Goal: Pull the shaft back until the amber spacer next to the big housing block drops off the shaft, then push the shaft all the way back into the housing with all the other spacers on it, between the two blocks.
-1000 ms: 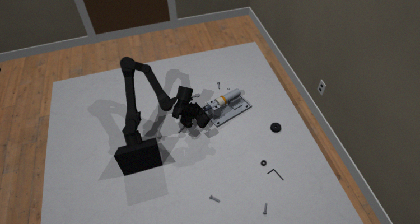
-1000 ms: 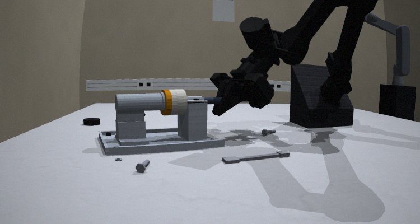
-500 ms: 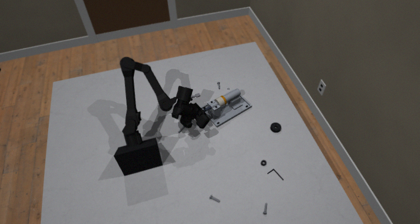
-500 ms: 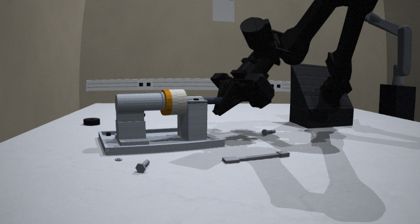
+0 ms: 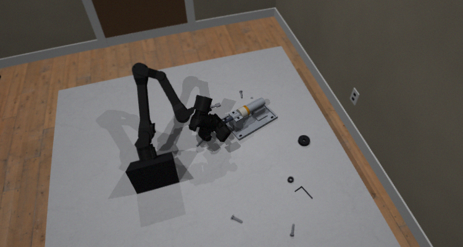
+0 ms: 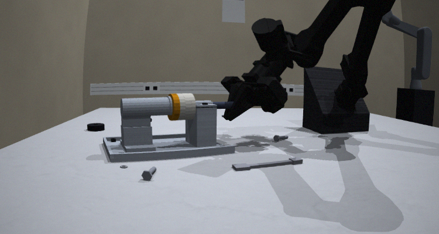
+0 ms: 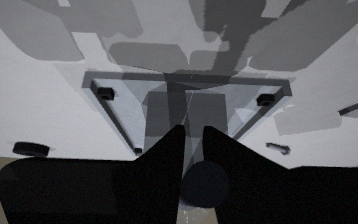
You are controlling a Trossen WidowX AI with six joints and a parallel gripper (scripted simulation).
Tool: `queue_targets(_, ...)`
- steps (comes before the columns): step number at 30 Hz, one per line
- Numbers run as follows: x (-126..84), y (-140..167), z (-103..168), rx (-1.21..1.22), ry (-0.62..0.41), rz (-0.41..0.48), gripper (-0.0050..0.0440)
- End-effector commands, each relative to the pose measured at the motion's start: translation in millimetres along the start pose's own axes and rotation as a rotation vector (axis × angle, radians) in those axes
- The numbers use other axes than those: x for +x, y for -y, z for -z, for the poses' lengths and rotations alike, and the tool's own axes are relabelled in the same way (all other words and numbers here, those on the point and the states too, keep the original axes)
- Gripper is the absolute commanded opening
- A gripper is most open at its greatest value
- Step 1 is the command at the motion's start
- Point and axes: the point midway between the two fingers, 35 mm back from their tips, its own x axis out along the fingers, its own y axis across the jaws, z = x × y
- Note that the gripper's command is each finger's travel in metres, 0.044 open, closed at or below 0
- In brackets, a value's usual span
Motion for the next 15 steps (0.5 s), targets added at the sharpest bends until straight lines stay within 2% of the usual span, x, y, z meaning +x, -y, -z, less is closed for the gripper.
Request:
queue_targets(1,-3.5,2.6,6.1,-0.022,-0.019,0.004,-0.005)
queue_targets(15,-4.8,2.6,4.8,-0.022,-0.019,0.004,-0.005)
